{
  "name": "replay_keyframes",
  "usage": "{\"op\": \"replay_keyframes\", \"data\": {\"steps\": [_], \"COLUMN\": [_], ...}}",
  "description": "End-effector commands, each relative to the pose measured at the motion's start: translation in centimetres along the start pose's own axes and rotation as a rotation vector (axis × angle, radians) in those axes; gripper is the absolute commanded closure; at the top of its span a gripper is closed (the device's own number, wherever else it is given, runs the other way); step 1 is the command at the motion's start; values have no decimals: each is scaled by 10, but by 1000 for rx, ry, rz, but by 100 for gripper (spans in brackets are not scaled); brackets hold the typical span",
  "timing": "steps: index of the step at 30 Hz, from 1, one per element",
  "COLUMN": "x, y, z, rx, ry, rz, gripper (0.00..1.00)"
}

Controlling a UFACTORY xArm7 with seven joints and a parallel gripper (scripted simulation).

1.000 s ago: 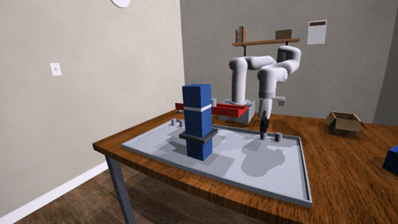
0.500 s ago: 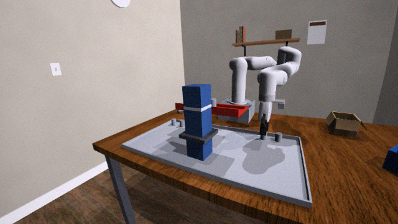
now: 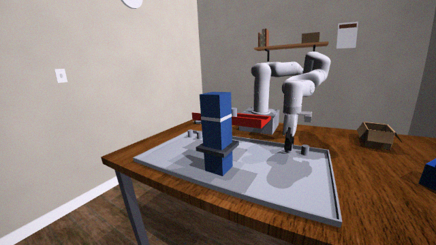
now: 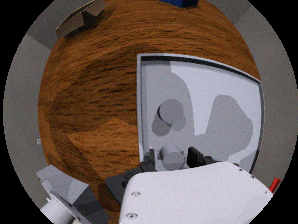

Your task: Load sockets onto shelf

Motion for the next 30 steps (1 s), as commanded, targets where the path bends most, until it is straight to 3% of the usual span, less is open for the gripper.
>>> {"op": "replay_keyframes", "data": {"steps": [1, 8, 9, 30], "x": [0, -1, -1, -1], "y": [1, 1, 1, 1], "z": [1, 1, 1, 1], "rx": [0, 0, 0, 0], "ry": [2, 2, 2, 2], "rz": [-2, -2, -2, -2], "gripper": [39, 39, 100, 100]}}
Point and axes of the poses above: the point where the finger pads meet when closed, its own x axis back along the fingers, its own y axis across the jaws, z = x × y, the point moved 9 cm from there along x, back along the fingers, and after that the axes turned 10 degrees about -x, right-handed, at the moved point
